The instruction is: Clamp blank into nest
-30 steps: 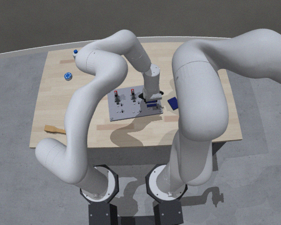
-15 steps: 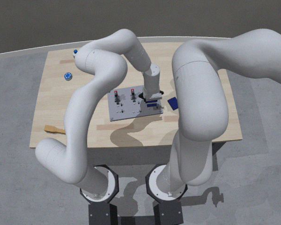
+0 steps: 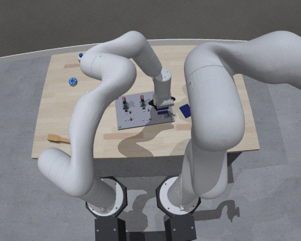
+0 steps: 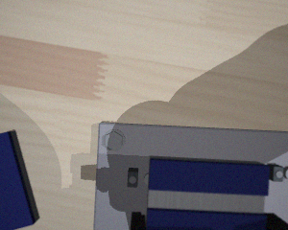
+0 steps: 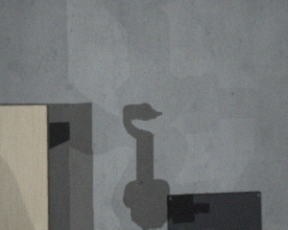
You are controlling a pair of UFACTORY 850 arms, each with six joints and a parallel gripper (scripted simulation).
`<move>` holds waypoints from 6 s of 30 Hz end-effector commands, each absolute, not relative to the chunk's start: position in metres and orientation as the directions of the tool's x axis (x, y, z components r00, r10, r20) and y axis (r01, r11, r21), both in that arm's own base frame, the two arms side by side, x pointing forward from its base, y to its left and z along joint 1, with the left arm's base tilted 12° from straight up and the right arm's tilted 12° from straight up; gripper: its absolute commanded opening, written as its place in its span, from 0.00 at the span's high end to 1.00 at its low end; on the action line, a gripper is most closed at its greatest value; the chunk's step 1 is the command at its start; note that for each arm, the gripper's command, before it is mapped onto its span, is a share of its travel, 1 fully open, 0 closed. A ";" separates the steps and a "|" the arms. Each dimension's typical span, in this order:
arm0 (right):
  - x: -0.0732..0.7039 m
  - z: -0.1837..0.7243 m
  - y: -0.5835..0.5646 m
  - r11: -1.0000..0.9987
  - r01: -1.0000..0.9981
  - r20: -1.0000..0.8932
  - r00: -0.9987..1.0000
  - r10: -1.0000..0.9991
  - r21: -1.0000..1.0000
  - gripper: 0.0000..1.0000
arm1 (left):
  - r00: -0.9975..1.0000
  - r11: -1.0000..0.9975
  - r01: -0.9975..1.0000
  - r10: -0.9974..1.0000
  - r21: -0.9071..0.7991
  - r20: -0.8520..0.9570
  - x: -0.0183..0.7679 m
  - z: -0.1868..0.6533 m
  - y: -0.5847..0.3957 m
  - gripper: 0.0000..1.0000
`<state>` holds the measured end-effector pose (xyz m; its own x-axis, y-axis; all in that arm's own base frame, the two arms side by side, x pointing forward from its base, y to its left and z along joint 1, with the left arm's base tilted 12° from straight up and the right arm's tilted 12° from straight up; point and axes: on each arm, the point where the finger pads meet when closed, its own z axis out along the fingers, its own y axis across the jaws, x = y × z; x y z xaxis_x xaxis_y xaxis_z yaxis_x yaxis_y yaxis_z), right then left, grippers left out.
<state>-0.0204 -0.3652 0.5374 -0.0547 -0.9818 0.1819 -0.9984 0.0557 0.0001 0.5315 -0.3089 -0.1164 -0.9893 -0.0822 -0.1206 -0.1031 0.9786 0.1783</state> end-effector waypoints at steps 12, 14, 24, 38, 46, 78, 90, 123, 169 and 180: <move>-0.020 0.538 -0.365 0.056 -0.998 0.184 -0.055 -0.981 0.000 0.00 | -0.988 0.978 -0.109 -0.087 0.176 -0.124 0.532 -0.114 -0.300 1.00; -0.020 0.538 -0.365 0.056 -0.998 0.184 -0.055 -0.981 0.000 0.00 | -0.988 0.978 -0.109 -0.087 0.176 -0.124 0.532 -0.113 -0.296 1.00; -0.020 0.538 -0.365 0.056 -0.998 0.184 -0.055 -0.981 0.000 0.00 | -0.988 0.978 -0.109 -0.087 0.176 -0.124 0.531 -0.108 -0.269 1.00; -0.020 0.538 -0.365 0.056 -0.998 0.184 -0.055 -0.981 0.000 0.00 | -0.988 0.978 -0.109 -0.087 0.176 -0.124 0.528 -0.097 -0.209 1.00; -0.020 0.538 -0.365 0.056 -0.998 0.184 -0.055 -0.981 0.000 0.00 | -0.988 0.978 -0.109 -0.087 0.177 -0.124 0.526 -0.088 -0.163 1.00; -0.020 0.538 -0.365 0.056 -0.998 0.184 -0.055 -0.981 0.000 0.00 | -0.988 0.978 -0.109 -0.087 0.177 -0.124 0.518 -0.059 -0.009 1.00; -0.020 0.538 -0.365 0.056 -0.998 0.184 -0.055 -0.981 0.000 0.00 | -0.988 0.978 -0.109 -0.087 0.177 -0.124 0.517 -0.054 0.020 1.00; -0.020 0.538 -0.365 0.056 -0.998 0.184 -0.055 -0.981 0.000 0.00 | -0.988 0.978 -0.109 -0.087 0.177 -0.124 0.517 -0.053 0.024 1.00; -0.020 0.538 -0.365 0.056 -0.998 0.184 -0.055 -0.981 0.000 0.00 | -0.988 0.978 -0.109 -0.087 0.177 -0.124 0.522 -0.097 0.033 1.00; -0.020 0.538 -0.365 0.056 -0.998 0.184 -0.055 -0.981 0.000 0.00 | -0.988 0.978 -0.109 -0.087 0.177 -0.124 0.524 -0.119 0.037 1.00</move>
